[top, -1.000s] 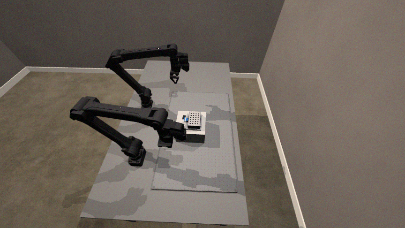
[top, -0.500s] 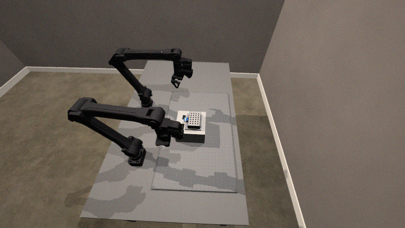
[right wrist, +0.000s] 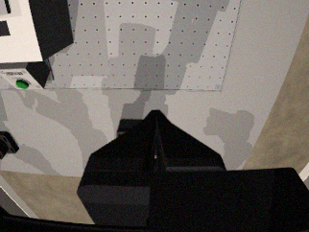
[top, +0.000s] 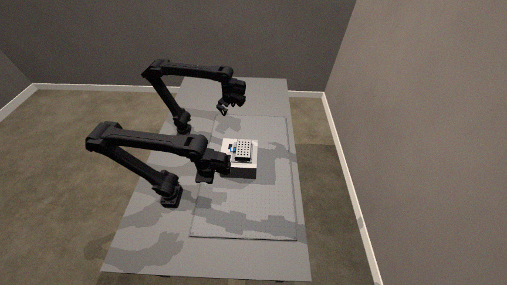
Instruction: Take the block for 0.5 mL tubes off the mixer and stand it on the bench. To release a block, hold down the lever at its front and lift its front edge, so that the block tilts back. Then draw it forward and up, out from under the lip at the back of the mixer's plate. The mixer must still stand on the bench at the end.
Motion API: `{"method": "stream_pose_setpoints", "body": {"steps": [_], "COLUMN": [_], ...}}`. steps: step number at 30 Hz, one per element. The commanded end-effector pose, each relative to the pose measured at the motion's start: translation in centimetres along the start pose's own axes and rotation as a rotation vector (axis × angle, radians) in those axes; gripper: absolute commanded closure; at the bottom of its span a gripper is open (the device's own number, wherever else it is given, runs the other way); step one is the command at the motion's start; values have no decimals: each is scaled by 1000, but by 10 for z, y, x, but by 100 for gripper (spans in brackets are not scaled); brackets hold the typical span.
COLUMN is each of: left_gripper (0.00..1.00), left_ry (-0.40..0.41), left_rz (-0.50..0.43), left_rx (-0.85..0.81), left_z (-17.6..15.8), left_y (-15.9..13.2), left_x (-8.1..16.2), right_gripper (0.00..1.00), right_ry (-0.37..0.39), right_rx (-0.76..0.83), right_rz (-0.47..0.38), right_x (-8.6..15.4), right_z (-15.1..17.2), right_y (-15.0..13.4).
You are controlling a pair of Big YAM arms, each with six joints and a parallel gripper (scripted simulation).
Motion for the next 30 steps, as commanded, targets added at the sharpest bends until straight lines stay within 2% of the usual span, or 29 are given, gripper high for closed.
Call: {"method": "stream_pose_setpoints", "body": {"steps": [1,9,12,17,26,29,30], "left_gripper": [0,0,0,0,0,0,0], "left_ry": [14,10,10,19,8,9,15], "left_rz": [-84,-34,-34,-77,-1,-6,-32], "left_rx": [-123,-270,-299,-403,-577,-602,-608], "left_z": [-20,-39,-45,-68,-90,-95,-99], "left_y": [30,58,61,75,111,115,114], "left_x": [30,15,16,38,11,13,24], "right_gripper": [100,100,100,100,100,100,100], "right_ry": [-23,-23,-22,-19,-27,-28,-28], "right_rx": [-10,-2,-2,3,11,11,11], "right_rz": [-61,-58,-55,-45,-65,-65,-66], "right_x": [26,26,25,23,28,28,28], "right_z": [-4,-6,-6,-7,-6,-6,-6], "right_y": [4,8,9,12,7,7,7]}}
Point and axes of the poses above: on each arm, the point where the finger pads meet when closed, its own x axis back along the fingers, its own z axis across the jaws, y = z × x, the point moved 5 cm from there along x, back along the fingers, and after that the axes turned 11 degrees about x, right-handed, at the moved point
